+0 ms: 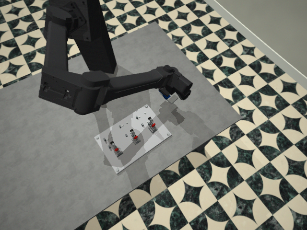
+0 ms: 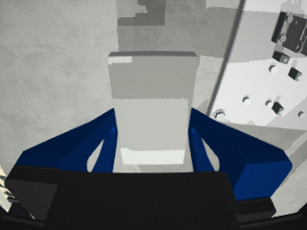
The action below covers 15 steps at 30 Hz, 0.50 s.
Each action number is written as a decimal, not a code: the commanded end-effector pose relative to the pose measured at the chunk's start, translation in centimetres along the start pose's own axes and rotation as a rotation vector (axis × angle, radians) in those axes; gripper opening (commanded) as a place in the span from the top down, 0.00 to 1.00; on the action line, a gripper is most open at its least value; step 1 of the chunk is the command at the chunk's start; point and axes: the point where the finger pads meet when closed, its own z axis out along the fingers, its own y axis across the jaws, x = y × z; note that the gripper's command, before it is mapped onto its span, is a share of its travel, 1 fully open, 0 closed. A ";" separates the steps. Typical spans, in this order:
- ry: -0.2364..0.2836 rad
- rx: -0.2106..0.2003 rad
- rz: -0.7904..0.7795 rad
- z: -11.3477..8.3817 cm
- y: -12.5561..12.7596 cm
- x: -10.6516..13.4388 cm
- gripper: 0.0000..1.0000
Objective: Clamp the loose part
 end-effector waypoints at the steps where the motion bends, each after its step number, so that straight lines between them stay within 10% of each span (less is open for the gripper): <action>1: -0.021 -0.007 0.012 -1.3 0.2 -0.9 1.00; 15: -0.017 -0.007 0.000 -1.1 0.4 -0.6 1.00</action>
